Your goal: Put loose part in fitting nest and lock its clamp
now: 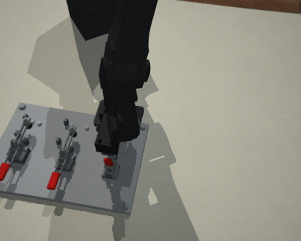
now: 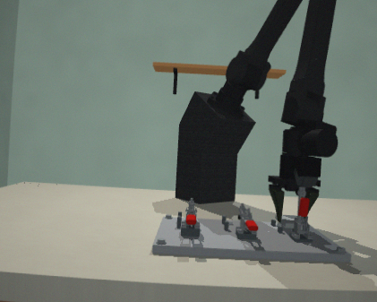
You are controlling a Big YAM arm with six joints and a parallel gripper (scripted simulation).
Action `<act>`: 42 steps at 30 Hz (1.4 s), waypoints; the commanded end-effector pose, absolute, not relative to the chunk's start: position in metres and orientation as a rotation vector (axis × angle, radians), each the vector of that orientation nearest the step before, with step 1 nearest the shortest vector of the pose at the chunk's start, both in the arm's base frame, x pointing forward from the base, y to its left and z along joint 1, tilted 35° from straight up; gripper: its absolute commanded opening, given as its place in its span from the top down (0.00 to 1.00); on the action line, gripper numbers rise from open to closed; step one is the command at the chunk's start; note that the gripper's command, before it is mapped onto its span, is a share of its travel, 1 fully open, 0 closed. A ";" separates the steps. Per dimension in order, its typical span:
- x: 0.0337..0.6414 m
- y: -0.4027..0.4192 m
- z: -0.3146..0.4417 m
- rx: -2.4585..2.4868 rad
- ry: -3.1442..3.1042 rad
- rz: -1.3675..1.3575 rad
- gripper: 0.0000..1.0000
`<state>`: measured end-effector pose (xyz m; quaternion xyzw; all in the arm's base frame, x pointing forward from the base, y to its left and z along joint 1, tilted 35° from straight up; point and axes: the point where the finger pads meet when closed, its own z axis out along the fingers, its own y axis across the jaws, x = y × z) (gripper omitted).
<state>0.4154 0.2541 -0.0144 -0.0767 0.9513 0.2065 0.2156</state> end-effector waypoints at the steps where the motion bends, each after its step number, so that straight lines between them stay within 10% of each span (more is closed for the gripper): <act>1: 0.414 0.260 -0.014 -0.221 2.626 0.578 1.00; 42: 0.424 0.259 -0.015 -0.219 2.616 0.577 1.00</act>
